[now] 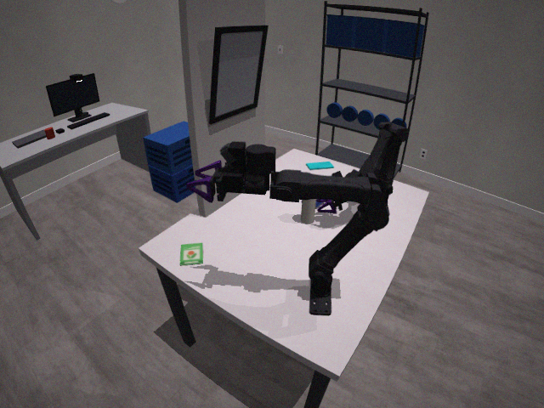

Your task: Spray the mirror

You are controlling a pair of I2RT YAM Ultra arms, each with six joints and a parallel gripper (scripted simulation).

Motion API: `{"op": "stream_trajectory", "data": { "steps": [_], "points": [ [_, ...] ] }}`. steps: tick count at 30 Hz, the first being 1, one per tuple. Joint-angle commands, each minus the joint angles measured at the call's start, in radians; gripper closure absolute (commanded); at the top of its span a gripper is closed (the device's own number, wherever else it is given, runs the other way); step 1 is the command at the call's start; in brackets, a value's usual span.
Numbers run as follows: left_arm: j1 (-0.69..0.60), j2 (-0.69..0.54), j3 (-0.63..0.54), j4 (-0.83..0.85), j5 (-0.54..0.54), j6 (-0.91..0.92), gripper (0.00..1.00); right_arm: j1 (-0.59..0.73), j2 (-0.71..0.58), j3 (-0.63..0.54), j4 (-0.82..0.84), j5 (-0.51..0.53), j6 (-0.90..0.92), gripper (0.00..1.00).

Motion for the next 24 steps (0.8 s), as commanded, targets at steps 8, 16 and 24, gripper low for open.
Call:
{"op": "stream_trajectory", "data": {
  "steps": [8, 16, 24],
  "points": [
    [-0.010, -0.012, 0.036, 0.022, -0.008, 0.006, 0.27, 0.001, -0.026, 0.020, -0.002, 0.008, 0.003, 0.26],
    [-0.010, -0.012, 0.036, 0.022, -0.008, 0.006, 0.27, -0.037, 0.065, 0.036, 0.090, -0.037, -0.032, 0.26],
    [-0.010, -0.012, 0.036, 0.022, -0.008, 0.006, 0.27, -0.069, 0.127, 0.054, 0.143, -0.061, -0.054, 0.26]
  ]
}}
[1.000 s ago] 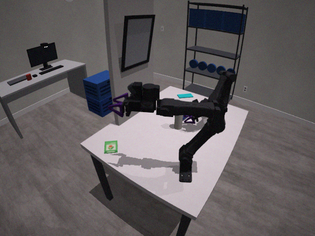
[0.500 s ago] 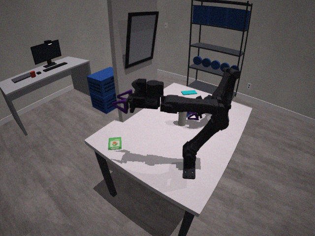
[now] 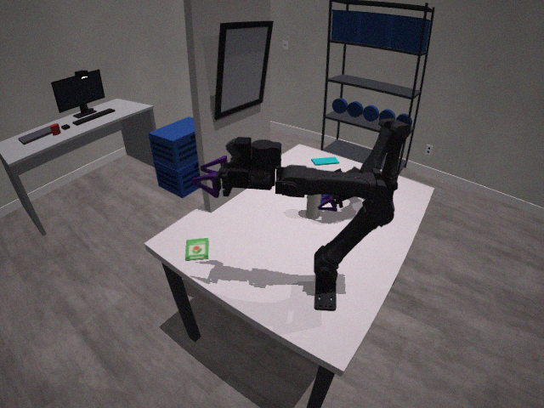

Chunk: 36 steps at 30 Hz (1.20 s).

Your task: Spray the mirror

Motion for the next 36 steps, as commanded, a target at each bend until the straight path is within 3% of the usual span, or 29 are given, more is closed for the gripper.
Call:
{"op": "stream_trajectory", "data": {
  "steps": [1, 18, 22, 23, 36],
  "points": [
    [-0.010, -0.012, 0.036, 0.022, -0.008, 0.006, 0.27, -0.019, 0.030, 0.034, 0.046, -0.018, -0.022, 0.26],
    [-0.010, -0.012, 0.036, 0.022, -0.008, 0.006, 0.27, -0.071, 0.143, 0.081, 0.128, -0.060, -0.055, 0.26],
    [-0.010, -0.012, 0.036, 0.022, -0.008, 0.006, 0.27, -0.058, 0.119, 0.079, 0.085, -0.037, -0.049, 0.26],
    [-0.010, -0.012, 0.036, 0.022, -0.008, 0.006, 0.27, -0.056, 0.115, 0.077, 0.089, -0.040, -0.045, 1.00],
    [-0.010, -0.012, 0.036, 0.022, -0.008, 0.006, 0.27, -0.052, 0.088, 0.089, 0.077, -0.038, -0.045, 1.00]
  ]
}}
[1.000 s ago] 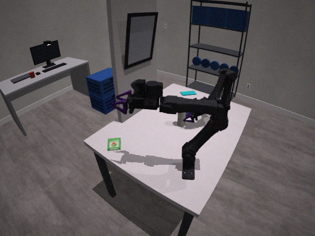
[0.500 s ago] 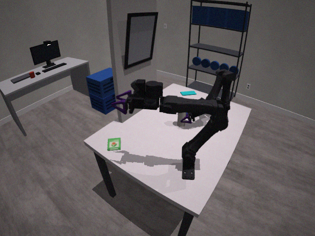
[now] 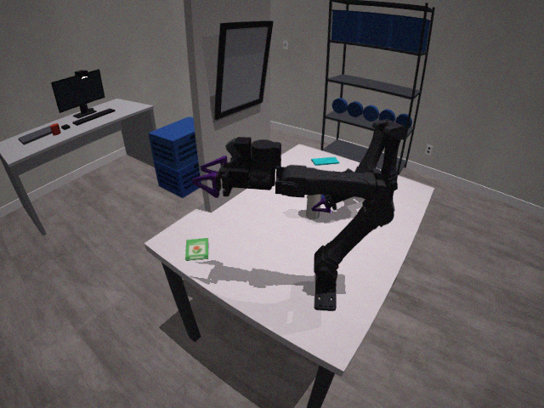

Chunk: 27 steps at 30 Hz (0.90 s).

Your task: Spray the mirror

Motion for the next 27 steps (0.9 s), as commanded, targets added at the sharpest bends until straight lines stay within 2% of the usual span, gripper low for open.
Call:
{"op": "stream_trajectory", "data": {
  "steps": [1, 27],
  "points": [
    [-0.010, -0.012, 0.036, 0.022, -0.008, 0.006, 0.27, 0.008, -0.039, 0.037, -0.025, 0.011, -0.003, 1.00],
    [-0.010, -0.012, 0.036, 0.022, -0.008, 0.006, 0.27, 0.008, -0.177, 0.101, -0.204, 0.012, 0.009, 1.00]
  ]
}}
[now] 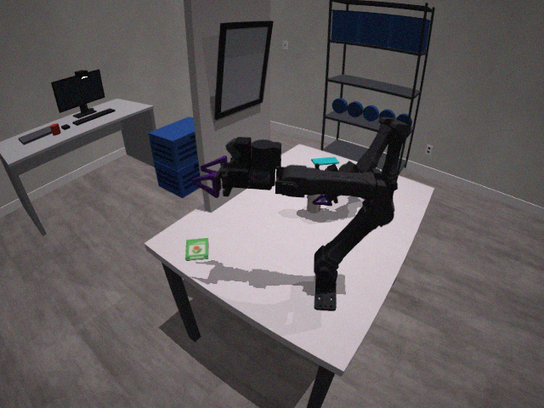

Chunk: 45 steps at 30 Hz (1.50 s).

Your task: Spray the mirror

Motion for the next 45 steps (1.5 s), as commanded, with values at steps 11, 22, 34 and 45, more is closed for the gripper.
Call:
{"op": "stream_trajectory", "data": {
  "steps": [11, 22, 34, 45],
  "points": [
    [-0.010, -0.012, 0.036, 0.022, -0.008, 0.006, 0.27, -0.025, -0.008, 0.142, -0.049, 0.096, -0.022, 1.00],
    [-0.010, -0.012, 0.036, 0.022, -0.008, 0.006, 0.27, -0.071, 0.063, 0.372, -0.141, 0.246, -0.054, 1.00],
    [-0.010, -0.012, 0.036, 0.022, -0.008, 0.006, 0.27, -0.113, 0.116, 0.599, -0.219, 0.377, -0.080, 1.00],
    [-0.010, -0.012, 0.036, 0.022, -0.008, 0.006, 0.27, -0.149, 0.182, 0.812, -0.310, 0.496, -0.109, 1.00]
  ]
}}
